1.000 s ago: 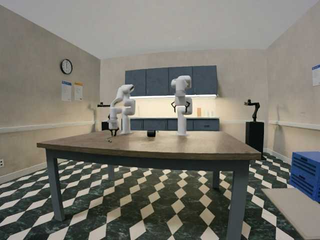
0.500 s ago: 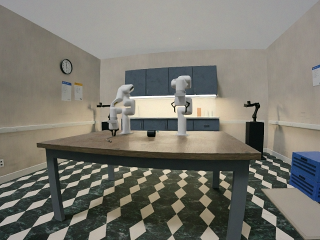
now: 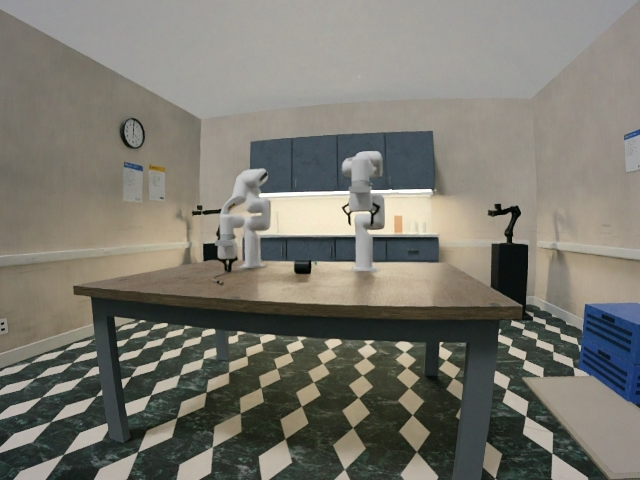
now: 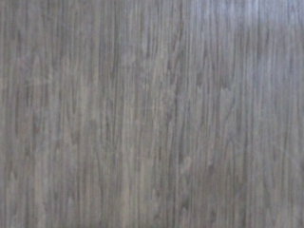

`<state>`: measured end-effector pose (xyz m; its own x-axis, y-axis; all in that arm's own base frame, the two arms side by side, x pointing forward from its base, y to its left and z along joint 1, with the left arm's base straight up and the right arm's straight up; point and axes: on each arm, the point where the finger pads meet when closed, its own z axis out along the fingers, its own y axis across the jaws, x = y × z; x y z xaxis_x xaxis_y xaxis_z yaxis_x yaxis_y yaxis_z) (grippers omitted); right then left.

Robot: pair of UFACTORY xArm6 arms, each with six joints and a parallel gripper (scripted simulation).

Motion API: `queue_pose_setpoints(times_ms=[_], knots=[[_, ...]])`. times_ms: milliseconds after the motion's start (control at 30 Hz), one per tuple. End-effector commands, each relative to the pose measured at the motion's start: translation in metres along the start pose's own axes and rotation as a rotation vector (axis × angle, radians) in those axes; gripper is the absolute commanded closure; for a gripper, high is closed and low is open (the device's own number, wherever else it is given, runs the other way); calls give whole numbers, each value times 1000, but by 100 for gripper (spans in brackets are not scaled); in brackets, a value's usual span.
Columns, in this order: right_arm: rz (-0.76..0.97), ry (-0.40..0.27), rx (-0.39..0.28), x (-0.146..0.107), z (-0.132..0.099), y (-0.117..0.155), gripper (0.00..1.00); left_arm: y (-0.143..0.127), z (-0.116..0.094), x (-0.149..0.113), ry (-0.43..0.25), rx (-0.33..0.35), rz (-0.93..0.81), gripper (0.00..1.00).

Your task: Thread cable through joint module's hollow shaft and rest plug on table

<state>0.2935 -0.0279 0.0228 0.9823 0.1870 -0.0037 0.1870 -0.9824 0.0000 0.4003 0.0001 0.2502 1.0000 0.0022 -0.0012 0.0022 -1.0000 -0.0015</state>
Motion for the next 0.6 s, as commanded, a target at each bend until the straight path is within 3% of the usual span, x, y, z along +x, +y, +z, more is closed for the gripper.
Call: queue_pose_setpoints(times_ms=[0, 567], knots=[[0, 18, -7, 7, -9, 2, 99, -1, -7, 4, 21, -4, 0, 0], [1, 18, -7, 6, -36, 2, 100, -1, -7, 4, 21, -4, 0, 0]])
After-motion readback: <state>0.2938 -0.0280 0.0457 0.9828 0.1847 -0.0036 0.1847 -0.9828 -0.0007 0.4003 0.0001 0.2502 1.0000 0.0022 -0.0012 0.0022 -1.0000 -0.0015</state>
